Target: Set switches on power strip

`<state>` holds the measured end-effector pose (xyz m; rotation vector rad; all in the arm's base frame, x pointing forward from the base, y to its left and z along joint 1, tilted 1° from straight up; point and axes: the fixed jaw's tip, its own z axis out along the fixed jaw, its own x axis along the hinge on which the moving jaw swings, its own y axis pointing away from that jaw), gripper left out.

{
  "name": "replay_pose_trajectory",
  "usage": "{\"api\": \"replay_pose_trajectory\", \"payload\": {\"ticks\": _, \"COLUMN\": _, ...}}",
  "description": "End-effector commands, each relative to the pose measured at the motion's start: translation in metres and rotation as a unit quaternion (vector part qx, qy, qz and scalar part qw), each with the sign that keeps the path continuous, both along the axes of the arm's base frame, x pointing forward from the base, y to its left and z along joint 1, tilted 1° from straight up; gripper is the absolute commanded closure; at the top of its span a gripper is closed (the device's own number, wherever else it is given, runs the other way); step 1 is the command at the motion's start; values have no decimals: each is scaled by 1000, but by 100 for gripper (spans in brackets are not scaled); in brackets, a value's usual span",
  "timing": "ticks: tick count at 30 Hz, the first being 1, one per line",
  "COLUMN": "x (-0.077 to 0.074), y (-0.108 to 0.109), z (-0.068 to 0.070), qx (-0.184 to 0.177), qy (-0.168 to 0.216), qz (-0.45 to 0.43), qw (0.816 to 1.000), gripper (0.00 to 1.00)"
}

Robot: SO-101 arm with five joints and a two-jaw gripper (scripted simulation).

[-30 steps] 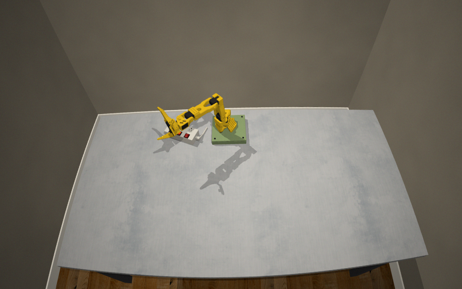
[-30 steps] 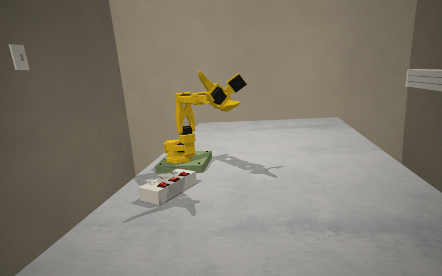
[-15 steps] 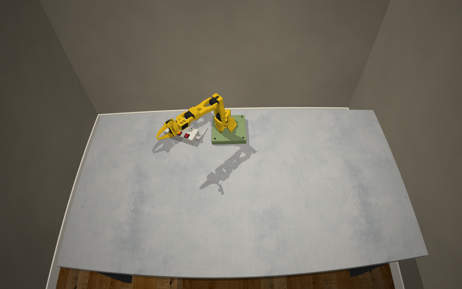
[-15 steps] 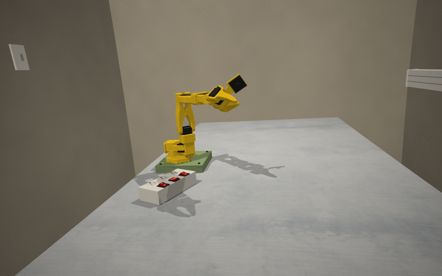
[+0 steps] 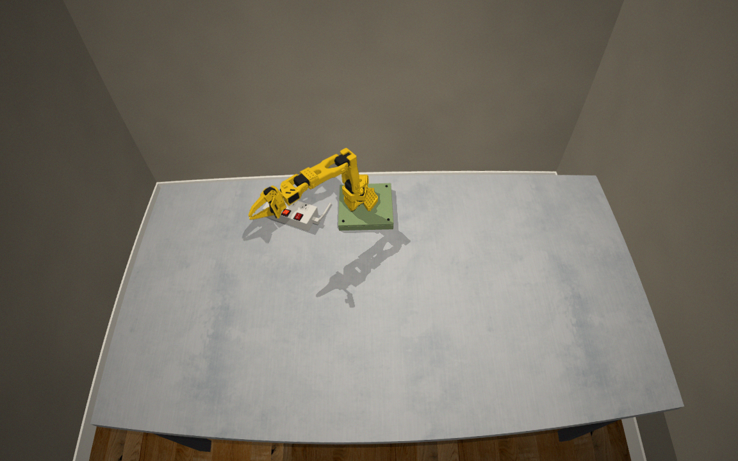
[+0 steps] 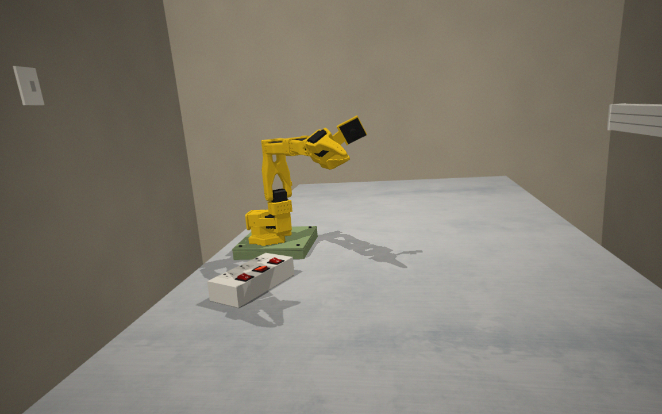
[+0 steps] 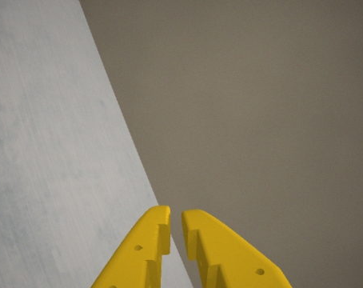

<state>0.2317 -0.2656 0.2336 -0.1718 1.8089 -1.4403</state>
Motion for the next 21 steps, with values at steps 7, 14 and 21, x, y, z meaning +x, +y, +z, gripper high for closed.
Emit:
{"api": "replay_pose_trajectory", "payload": {"ticks": 7, "x": -20, "y": -6, "z": 0, "qx": -41, "qy": 87, "qz": -20, "qw": 995, "gripper": 100}}
{"api": "replay_pose_trajectory", "payload": {"ticks": 14, "x": -39, "y": -11, "z": -2, "qx": -77, "qy": 178, "qz": -34, "qw": 980, "gripper": 100}}
{"api": "replay_pose_trajectory", "payload": {"ticks": 21, "x": -55, "y": -14, "z": -4, "qx": -103, "qy": 254, "qz": -41, "qw": 961, "gripper": 100}}
